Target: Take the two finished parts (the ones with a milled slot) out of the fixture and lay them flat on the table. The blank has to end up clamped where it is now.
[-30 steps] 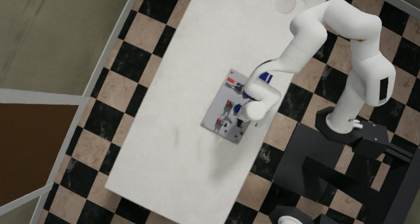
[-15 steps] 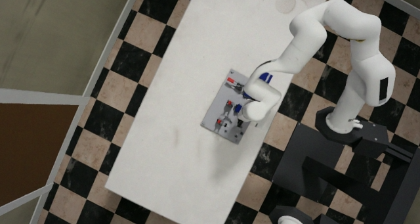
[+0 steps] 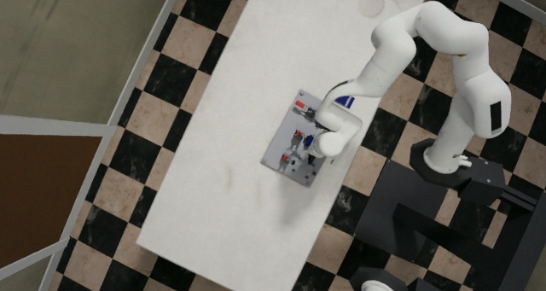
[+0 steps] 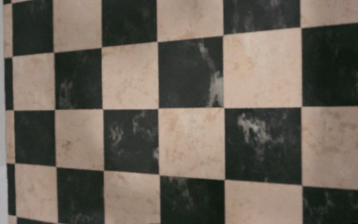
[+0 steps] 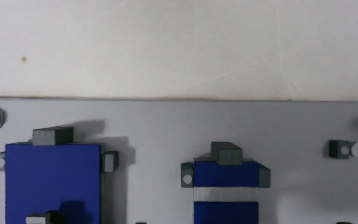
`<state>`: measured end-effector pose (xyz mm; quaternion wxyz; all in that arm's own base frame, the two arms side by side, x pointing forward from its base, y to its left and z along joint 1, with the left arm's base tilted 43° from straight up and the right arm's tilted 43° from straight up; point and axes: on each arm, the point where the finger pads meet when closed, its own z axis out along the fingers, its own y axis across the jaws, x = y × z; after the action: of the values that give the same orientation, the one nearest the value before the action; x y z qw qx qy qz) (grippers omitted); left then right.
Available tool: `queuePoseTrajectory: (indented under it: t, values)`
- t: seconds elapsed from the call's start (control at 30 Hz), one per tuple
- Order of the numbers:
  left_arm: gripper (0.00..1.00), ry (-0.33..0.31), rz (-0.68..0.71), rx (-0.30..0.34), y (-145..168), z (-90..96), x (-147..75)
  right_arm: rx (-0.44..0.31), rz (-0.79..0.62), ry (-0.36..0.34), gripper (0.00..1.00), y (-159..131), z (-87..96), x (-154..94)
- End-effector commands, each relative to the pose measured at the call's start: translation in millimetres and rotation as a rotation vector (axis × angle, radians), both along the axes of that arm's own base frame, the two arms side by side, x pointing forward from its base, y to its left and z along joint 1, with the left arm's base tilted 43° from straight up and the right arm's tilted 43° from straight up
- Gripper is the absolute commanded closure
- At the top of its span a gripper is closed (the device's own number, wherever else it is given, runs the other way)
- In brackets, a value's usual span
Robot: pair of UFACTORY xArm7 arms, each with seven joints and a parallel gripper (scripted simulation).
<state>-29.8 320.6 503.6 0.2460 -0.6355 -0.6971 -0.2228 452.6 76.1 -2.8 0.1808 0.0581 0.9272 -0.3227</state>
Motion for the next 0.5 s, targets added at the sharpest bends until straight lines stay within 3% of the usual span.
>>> queuePoseTrajectory:
  t: [0.0,0.47]
  values:
    - [0.00,-0.002,0.001,0.004,-0.3,1.8,-0.3,0.004,0.005,-0.004,0.00,-2.4,-6.1,4.3]
    - [0.00,-0.002,0.001,0.004,-0.3,1.8,-0.3,0.004,0.005,-0.004,0.00,-7.5,-12.2,6.8]
